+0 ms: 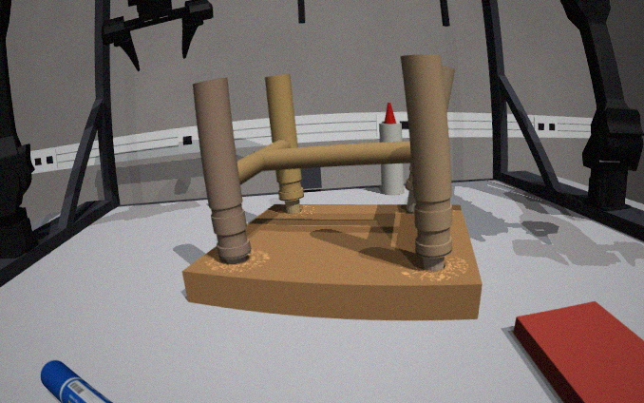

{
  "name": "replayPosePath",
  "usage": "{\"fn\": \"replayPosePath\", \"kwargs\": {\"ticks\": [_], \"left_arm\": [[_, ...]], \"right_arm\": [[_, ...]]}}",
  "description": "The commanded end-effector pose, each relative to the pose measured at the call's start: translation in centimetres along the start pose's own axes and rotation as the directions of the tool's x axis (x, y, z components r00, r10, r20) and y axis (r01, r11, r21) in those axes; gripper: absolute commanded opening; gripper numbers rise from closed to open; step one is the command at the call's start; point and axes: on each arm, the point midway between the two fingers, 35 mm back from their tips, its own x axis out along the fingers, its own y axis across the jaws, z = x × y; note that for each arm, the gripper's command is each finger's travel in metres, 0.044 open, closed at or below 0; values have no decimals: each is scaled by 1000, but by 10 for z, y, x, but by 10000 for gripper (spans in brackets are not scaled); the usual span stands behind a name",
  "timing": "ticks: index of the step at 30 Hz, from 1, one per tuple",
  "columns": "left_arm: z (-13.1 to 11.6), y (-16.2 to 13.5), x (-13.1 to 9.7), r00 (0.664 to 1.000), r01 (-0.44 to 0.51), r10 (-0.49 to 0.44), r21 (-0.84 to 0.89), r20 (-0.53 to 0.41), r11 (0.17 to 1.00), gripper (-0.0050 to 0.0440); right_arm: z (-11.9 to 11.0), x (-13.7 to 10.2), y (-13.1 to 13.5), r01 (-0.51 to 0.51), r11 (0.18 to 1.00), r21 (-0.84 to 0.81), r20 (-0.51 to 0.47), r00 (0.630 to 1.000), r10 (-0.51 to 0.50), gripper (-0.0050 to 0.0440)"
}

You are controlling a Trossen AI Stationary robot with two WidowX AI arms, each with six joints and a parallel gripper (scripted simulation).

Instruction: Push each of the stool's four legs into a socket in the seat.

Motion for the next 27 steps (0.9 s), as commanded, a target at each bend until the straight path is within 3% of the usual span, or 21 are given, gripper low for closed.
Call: {"fn": "replayPosePath", "kwargs": {"ticks": [1, 18, 24, 27], "left_arm": [[2, -1, -5, 1000, 0, 0, 7, 21, 1000, 400], [2, -1, -5, 1000, 0, 0, 7, 21, 1000, 400], [0, -17, 1, 1000, 11, -12, 61, 16, 998, 400], [-2, -42, 8, 999, 34, -37, 146, 18, 989, 400]], "right_arm": [[3, -6, 0, 21, 1000, -10, 6, 1000, -21, 400], [3, -6, 0, 21, 1000, -10, 6, 1000, -21, 400], [-14, -9, -10, 72, 995, 74, 29, 997, -74, 260], [-41, -14, -27, 147, 971, 188, 50, 986, -158, 260]]}}
